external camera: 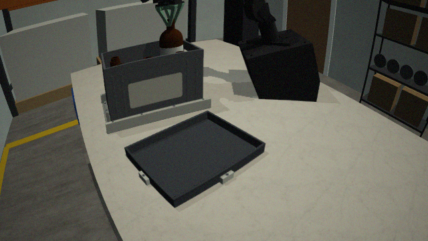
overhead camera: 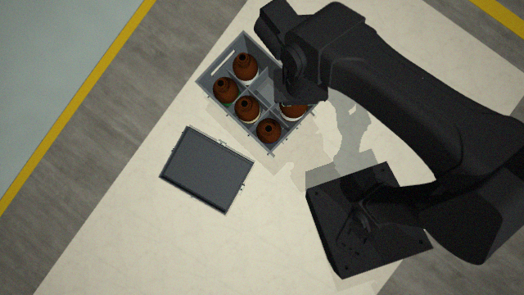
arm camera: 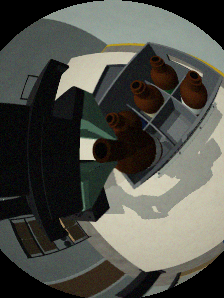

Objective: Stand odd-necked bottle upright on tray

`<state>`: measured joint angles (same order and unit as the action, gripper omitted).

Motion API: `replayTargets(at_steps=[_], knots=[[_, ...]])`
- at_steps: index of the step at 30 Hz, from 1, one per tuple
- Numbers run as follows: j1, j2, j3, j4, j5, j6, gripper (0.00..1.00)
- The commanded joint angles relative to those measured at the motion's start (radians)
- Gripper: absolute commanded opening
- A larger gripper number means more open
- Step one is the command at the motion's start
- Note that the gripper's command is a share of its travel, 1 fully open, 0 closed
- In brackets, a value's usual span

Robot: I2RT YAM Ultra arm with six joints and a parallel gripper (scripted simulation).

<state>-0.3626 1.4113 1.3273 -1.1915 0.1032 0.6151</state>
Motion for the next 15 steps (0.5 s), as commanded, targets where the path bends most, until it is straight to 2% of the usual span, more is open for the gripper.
replayTargets(at_steps=[1, 15], knots=[[0.012, -0.053, 0.061, -0.032, 0.012, 0.007, 0.0], [0.017, -0.054, 0.117, -0.089, 0.014, 0.012, 0.0]])
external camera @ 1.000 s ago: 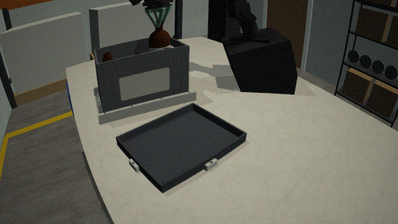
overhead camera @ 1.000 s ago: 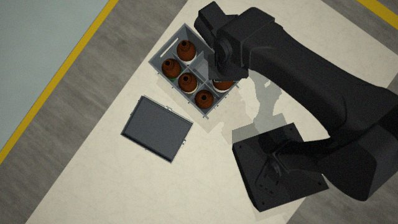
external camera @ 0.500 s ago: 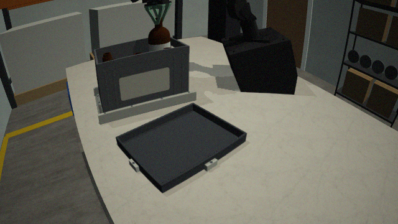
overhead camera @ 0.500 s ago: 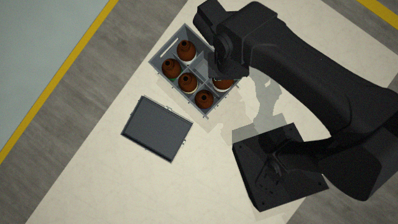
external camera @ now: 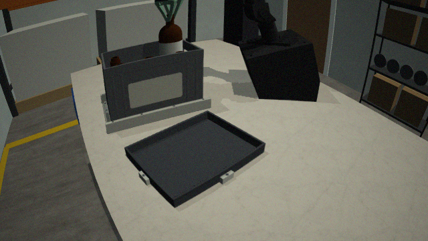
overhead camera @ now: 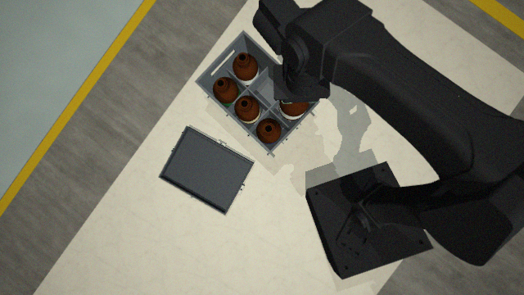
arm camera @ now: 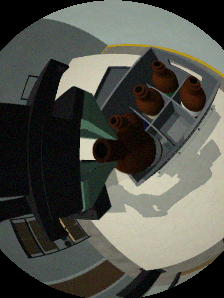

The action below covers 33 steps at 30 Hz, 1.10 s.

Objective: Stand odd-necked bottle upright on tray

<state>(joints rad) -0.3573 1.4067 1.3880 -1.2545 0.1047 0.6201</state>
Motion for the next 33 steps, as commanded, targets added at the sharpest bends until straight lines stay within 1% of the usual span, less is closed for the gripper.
replayTargets(at_steps=[1, 16, 33], knots=[[0.012, -0.049, 0.061, -0.03, 0.012, 0.007, 0.0], [0.016, -0.047, 0.099, -0.066, 0.013, 0.009, 0.0], [0.016, -0.046, 0.105, -0.068, 0.014, 0.009, 0.0]])
